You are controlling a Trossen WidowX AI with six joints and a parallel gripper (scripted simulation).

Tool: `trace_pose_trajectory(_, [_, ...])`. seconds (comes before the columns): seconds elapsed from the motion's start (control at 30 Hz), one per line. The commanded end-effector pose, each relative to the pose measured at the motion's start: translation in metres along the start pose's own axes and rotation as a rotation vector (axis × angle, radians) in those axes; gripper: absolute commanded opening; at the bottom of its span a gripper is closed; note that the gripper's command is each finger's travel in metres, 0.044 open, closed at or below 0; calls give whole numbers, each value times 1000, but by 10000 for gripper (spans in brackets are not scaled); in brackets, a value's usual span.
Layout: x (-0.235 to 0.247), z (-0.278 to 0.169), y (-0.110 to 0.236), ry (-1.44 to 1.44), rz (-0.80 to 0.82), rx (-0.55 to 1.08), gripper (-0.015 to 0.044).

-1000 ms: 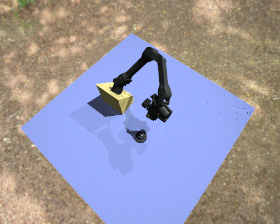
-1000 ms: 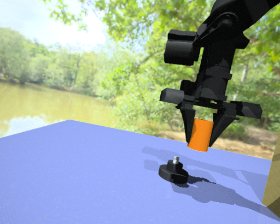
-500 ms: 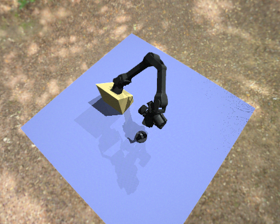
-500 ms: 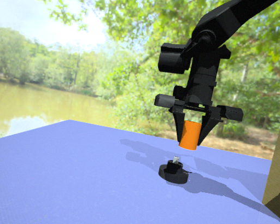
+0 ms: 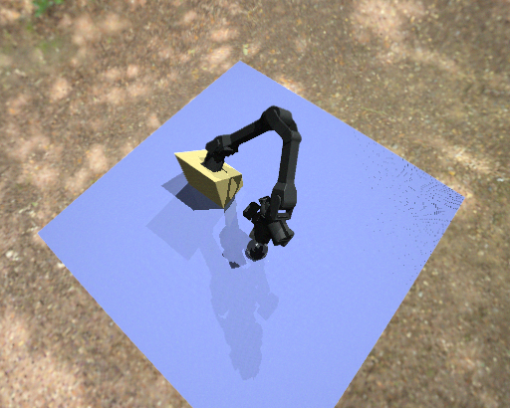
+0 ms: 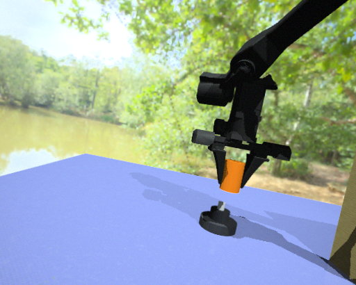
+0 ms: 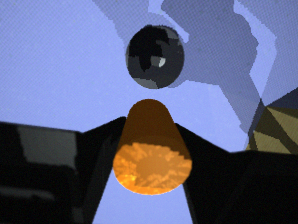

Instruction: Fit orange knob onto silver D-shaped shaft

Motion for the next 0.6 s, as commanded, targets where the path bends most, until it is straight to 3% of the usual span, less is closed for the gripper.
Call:
trace_pose_trajectory(0.0, [0,13,-1,7,10,-8,0])
trace_pose_trajectory(0.57, [-11,54,-17,11,11,-2,0])
Point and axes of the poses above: the point midway between the two fingers, 35 mm back from their tips, its own y axis back along the fingers, its own x axis across the jaws, z = x × y, the point moved 5 cm from there along y, back along the fingers, and after that the axes turned 6 degrees about y, right-handed, at the moved point
